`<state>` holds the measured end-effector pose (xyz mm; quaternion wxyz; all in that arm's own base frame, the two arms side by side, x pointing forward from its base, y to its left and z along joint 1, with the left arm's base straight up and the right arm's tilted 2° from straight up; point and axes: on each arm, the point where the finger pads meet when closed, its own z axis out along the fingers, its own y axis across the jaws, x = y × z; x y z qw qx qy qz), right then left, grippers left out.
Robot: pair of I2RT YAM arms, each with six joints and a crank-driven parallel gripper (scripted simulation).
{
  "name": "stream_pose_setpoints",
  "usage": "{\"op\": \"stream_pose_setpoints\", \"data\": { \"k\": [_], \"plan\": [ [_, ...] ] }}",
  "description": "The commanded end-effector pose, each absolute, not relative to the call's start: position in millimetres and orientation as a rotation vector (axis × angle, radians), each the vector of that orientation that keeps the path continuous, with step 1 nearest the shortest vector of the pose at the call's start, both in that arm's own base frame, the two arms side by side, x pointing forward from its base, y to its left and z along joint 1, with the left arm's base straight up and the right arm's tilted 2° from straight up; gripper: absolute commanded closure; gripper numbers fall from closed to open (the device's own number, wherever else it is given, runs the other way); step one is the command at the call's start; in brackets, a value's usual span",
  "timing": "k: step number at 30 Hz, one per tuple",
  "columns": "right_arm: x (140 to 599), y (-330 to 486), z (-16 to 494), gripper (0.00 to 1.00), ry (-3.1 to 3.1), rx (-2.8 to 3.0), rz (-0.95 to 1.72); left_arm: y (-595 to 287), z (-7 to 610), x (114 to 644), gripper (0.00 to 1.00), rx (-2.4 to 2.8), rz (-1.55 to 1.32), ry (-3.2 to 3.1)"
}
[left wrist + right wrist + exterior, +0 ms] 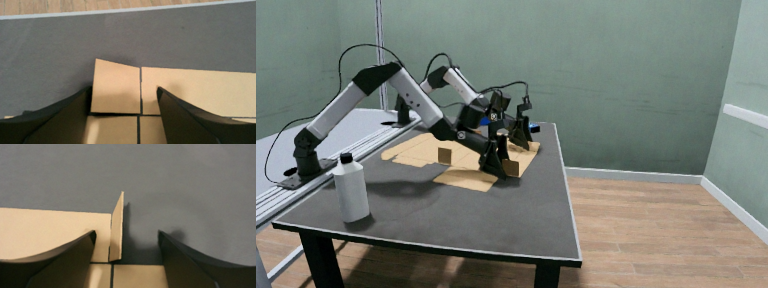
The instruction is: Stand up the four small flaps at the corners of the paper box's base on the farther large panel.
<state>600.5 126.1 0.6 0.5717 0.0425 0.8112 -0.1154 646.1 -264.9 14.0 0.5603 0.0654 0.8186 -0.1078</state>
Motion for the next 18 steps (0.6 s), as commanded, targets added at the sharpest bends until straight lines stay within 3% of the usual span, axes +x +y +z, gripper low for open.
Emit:
{"op": "stream_pose_setpoints", "data": {
  "k": [1, 12, 14, 18],
  "plan": [
    [599.2, 132.5, -15.7, 0.19, 1.932, 0.071, -0.289, -271.7, 11.5, 649.6, 0.19, 0.148, -0.256, 1.918],
    [599.2, 132.6, -15.7, 0.19, 1.932, 0.071, -0.289, -275.5, 10.1, 647.1, 0.19, 0.153, -0.257, 1.929],
    [599.2, 132.6, -15.7, 0.19, 1.932, 0.071, -0.289, -278.4, 67.9, 652.0, 0.19, 0.137, -0.276, 1.856],
    [599.2, 132.6, -15.7, 0.19, 1.932, 0.071, -0.289, -279.7, 71.5, 651.4, 0.19, 0.138, -0.275, 1.856]
  ]
}}
